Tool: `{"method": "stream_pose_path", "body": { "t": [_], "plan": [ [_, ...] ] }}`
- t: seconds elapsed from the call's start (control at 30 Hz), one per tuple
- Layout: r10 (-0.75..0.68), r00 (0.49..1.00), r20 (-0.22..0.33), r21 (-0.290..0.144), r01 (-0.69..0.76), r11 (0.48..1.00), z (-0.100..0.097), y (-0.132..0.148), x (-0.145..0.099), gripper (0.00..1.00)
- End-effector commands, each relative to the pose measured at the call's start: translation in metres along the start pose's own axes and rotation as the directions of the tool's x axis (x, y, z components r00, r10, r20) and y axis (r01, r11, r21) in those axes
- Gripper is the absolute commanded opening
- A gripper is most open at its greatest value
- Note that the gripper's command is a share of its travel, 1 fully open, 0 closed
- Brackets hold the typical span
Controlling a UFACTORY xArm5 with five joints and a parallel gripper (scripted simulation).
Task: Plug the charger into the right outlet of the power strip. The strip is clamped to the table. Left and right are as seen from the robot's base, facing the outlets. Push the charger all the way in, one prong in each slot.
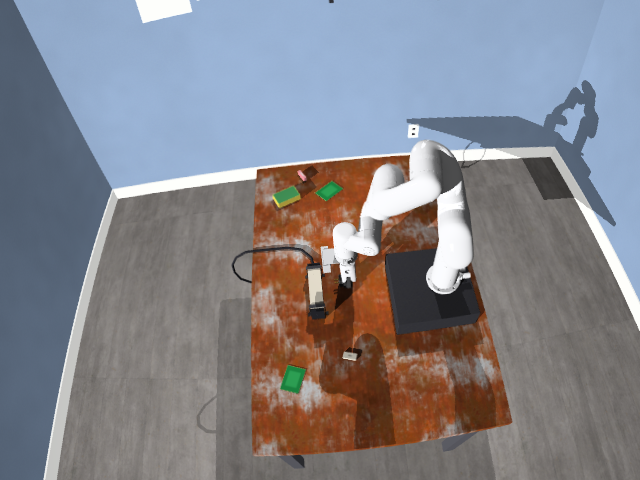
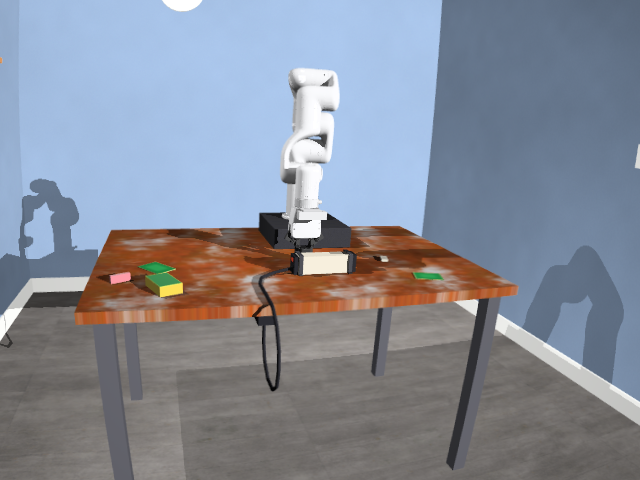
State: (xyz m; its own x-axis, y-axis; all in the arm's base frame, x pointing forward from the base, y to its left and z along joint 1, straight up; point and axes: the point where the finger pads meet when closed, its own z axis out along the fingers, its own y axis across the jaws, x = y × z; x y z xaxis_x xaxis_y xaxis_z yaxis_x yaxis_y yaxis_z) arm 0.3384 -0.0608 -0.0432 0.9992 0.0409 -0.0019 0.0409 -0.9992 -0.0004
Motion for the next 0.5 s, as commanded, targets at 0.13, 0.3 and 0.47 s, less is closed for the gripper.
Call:
{"method": "stream_pose_path", "body": {
  "t": [0.13, 0.3, 0.47],
  "plan": [
    [0.000, 1.000, -0.003, -0.001, 0.000, 1.000, -0.0007, 0.0003, 0.0013, 0.00],
    [0.000, 1.000, -0.003, -0.001, 0.000, 1.000, -0.0007, 0.0003, 0.0023, 0.00],
    [0.000, 1.000, -0.005, -0.001, 0.000, 1.000, -0.0007, 0.0004, 0.0049, 0.00]
  ]
}}
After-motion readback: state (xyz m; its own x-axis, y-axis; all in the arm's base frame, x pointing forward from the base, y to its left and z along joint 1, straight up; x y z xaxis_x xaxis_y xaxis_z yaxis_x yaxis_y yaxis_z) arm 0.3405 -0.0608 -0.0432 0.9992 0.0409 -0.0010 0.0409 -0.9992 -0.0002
